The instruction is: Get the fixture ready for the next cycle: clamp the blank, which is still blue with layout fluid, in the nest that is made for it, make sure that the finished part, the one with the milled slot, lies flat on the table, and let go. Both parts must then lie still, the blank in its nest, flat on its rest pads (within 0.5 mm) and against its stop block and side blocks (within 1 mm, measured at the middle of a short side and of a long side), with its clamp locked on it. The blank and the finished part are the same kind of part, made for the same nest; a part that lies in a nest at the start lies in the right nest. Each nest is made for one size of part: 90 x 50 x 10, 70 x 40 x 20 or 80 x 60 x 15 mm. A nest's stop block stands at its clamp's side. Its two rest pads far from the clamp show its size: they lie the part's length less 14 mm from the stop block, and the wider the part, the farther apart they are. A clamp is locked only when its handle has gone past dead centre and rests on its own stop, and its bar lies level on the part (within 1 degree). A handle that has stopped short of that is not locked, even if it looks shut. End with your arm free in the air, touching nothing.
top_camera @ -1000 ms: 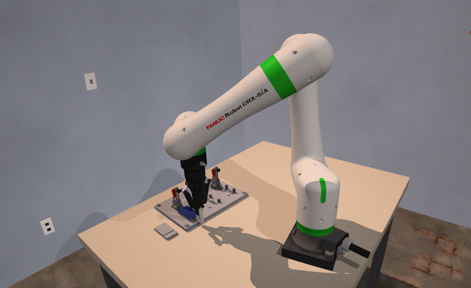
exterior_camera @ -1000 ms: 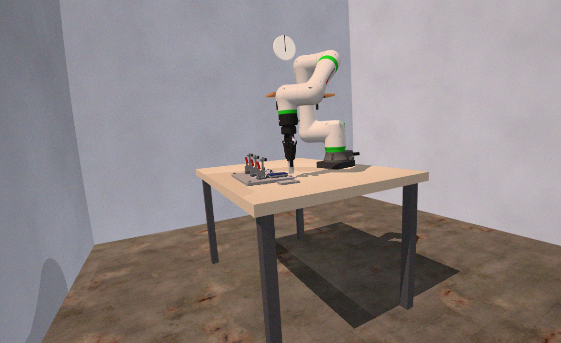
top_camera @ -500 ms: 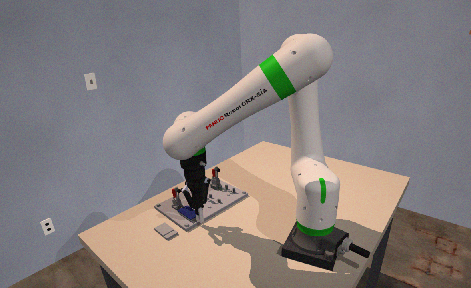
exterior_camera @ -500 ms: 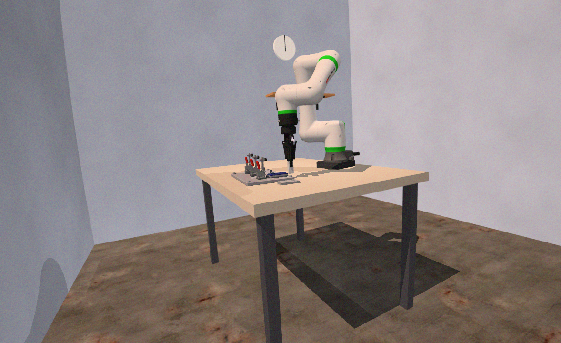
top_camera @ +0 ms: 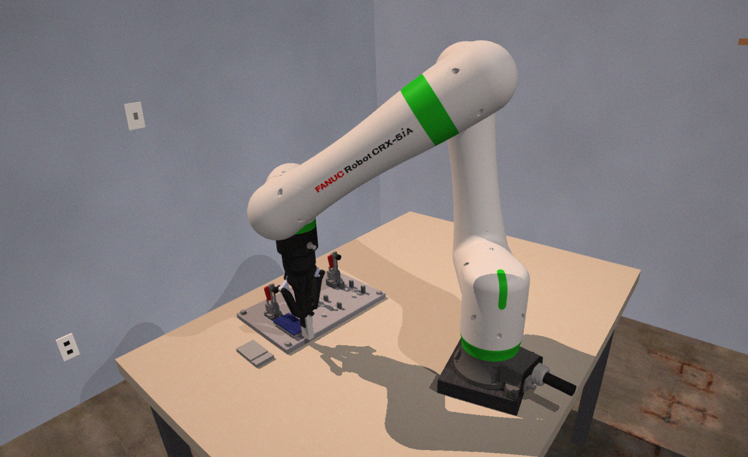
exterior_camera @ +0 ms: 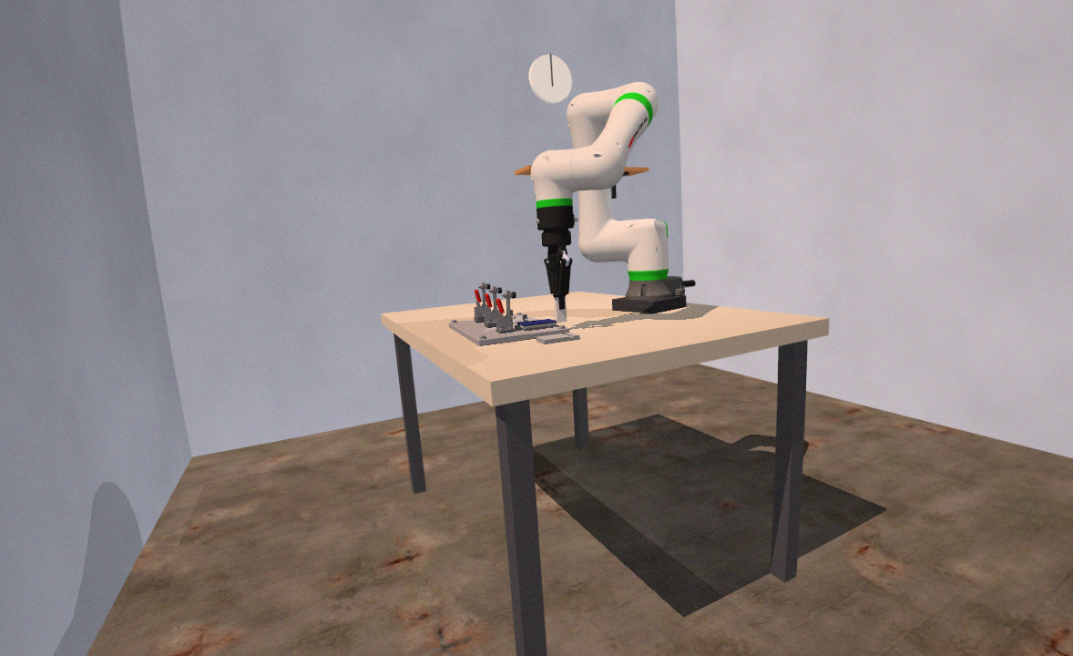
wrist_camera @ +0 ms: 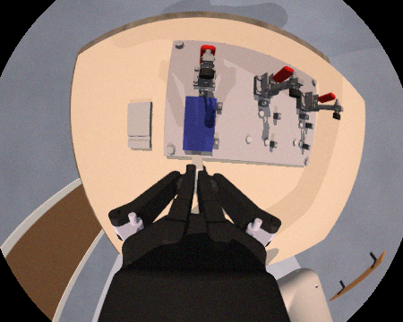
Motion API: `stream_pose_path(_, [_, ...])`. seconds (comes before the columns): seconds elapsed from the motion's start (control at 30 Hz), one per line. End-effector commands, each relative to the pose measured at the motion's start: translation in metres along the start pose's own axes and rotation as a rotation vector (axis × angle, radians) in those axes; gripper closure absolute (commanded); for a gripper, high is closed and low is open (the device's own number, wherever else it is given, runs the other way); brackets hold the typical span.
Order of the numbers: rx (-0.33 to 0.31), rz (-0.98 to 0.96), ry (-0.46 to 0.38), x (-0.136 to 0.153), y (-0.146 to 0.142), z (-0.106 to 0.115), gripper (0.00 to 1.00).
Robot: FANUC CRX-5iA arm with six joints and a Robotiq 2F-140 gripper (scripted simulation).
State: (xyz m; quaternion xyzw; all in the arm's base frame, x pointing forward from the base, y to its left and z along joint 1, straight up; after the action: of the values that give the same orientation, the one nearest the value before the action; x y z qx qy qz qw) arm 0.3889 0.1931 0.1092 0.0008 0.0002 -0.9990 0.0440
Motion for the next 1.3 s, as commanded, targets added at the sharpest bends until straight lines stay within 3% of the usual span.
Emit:
stream_pose_path(0.0, [0.000,0.000,0.000,-0.0002,-0.0001,0.0002,1.00])
stream_pose_path(1.27, [0.000,0.000,0.000,-0.0092,0.0004,0.0002,1.00])
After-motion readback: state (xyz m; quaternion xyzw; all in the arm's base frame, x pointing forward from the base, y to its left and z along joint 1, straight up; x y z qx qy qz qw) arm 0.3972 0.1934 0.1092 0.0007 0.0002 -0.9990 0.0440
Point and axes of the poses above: the point where the finger pads meet when closed, its own z axis back along the fingers, its own y axis across the jaws, x = y × z, the point moved 9 cm from there along z, back along the fingers, and after that the axes turned 3 degrees about z, right-handed, at the moved point
